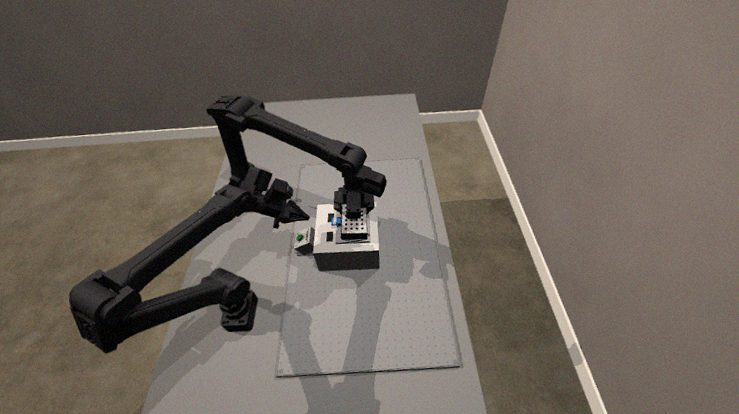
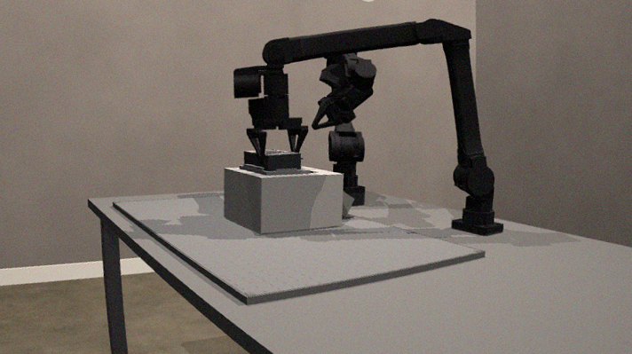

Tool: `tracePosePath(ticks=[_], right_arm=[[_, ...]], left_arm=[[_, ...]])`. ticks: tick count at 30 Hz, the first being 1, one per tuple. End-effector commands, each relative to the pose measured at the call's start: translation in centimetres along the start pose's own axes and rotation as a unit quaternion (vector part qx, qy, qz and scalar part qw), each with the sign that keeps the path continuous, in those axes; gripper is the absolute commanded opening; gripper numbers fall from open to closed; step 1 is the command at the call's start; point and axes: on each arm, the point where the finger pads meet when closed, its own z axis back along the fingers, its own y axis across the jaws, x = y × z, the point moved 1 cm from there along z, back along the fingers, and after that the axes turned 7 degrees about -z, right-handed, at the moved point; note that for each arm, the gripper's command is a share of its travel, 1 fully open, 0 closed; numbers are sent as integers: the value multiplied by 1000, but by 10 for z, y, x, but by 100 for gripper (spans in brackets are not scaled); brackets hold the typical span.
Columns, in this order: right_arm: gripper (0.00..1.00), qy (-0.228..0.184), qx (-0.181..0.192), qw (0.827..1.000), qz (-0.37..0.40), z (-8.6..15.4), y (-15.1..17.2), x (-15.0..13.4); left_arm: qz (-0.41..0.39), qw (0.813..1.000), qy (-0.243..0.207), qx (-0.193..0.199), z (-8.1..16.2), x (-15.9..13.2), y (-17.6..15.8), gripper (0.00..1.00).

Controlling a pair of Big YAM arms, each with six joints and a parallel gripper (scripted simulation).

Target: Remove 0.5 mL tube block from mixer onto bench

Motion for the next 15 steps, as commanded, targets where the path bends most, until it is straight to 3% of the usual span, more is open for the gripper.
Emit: tracePosePath(ticks=[1, 15], right_arm=[[0, 0, 2, 1000, -12, 9, 2, 3], [0, -2, 6, 1000, -16, 27, -8, 0]], left_arm=[[-4, 1000, 1, 2, 14, -5, -10, 0], [-4, 1000, 1, 1, 14, -5, -10, 0]])
